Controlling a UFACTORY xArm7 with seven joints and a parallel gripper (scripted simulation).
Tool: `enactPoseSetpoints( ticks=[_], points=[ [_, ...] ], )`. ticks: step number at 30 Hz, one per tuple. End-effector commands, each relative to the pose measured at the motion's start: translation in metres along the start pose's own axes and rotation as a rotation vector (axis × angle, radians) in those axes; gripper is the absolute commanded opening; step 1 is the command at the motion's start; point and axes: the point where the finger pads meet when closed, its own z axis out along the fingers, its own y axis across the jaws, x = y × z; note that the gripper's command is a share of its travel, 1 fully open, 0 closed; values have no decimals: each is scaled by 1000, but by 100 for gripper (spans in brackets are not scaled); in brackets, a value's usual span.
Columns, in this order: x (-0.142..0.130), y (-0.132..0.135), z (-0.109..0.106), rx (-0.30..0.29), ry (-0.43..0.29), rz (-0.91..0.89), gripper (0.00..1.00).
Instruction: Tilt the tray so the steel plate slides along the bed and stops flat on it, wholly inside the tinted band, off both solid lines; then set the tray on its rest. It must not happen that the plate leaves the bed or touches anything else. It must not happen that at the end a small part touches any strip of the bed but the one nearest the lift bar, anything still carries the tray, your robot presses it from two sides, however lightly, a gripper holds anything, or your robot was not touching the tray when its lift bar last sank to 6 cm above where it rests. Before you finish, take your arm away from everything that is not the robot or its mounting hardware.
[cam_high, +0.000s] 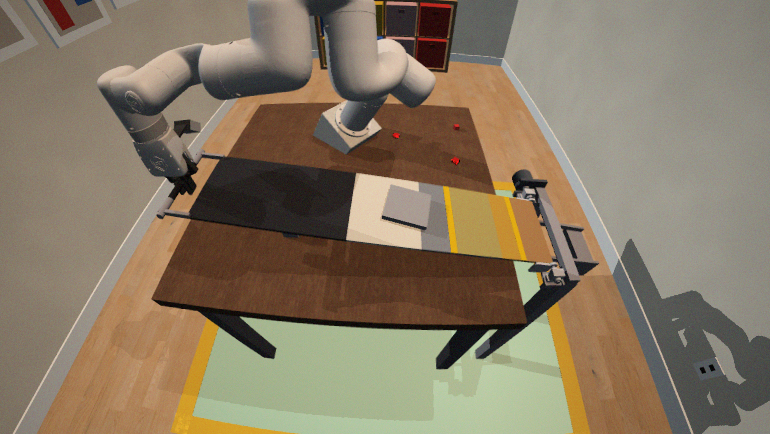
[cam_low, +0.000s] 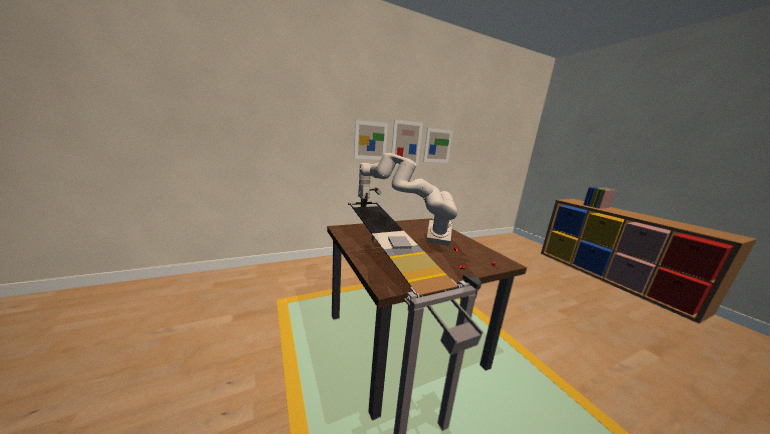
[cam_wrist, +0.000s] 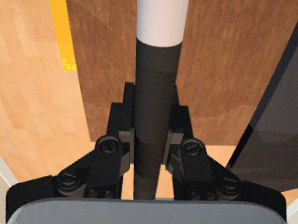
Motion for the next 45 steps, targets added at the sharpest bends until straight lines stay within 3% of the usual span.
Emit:
enactPoseSetpoints(
  ticks=[1, 3, 4, 7, 9, 31, 36, 37, 39, 42, 45],
  points=[
    [0, 10, -63, 8, -5, 0, 0],
    [0, 14, -82, 8, -5, 0, 0],
    [0, 13, -77, 8, -5, 0, 0],
    [-1, 2, -26, 8, -5, 0, 0],
    [-1, -1, -7, 8, -5, 0, 0],
    [-1, -3, 3, 8, -5, 0, 0],
    [0, 12, -72, 8, -5, 0, 0],
    [0, 13, -77, 8, -5, 0, 0],
    [0, 9, -59, 8, -5, 0, 0],
    [-1, -1, -8, 8, -5, 0, 0],
    [-1, -2, -3, 8, -5, 0, 0]
  ],
)
